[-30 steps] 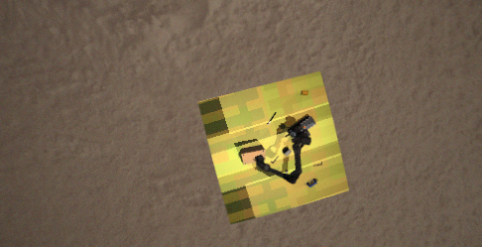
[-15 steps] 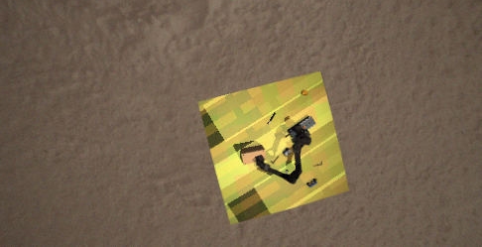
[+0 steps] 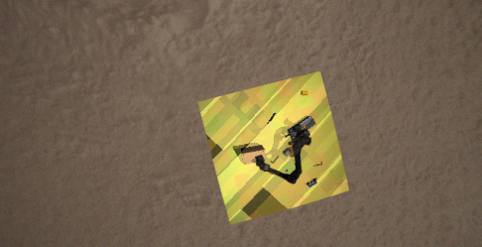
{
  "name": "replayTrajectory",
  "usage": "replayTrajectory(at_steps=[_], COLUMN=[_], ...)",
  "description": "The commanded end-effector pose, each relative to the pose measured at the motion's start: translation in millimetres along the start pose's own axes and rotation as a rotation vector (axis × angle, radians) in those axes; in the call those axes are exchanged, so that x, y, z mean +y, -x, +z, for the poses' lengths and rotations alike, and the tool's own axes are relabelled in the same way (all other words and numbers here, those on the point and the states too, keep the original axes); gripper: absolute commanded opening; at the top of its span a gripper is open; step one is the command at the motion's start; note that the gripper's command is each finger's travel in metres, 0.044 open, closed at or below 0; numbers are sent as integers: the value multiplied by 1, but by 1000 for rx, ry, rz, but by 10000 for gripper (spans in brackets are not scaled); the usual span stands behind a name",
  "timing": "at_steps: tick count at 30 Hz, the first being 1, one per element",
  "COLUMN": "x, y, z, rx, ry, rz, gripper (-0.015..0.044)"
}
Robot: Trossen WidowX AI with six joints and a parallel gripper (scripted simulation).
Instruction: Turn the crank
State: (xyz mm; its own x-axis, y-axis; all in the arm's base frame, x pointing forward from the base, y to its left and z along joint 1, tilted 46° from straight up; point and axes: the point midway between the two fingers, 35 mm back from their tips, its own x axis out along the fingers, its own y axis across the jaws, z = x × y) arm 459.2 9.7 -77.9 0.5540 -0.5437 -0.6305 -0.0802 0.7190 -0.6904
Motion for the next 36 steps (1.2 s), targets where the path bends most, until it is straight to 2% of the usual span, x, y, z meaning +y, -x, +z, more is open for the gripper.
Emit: replayTrajectory(at_steps=[1, 10, 27, 28, 36], x=[0, 0, 0, 0, 0], y=[0, 0, 0, 0, 0], z=[0, 0, 0, 0, 0], rx=[0, 0, 0, 0, 0], ry=[0, 0, 0, 0, 0], rz=[0, 0, 0, 0, 0], gripper=[0, 0, 440, 440, 230])
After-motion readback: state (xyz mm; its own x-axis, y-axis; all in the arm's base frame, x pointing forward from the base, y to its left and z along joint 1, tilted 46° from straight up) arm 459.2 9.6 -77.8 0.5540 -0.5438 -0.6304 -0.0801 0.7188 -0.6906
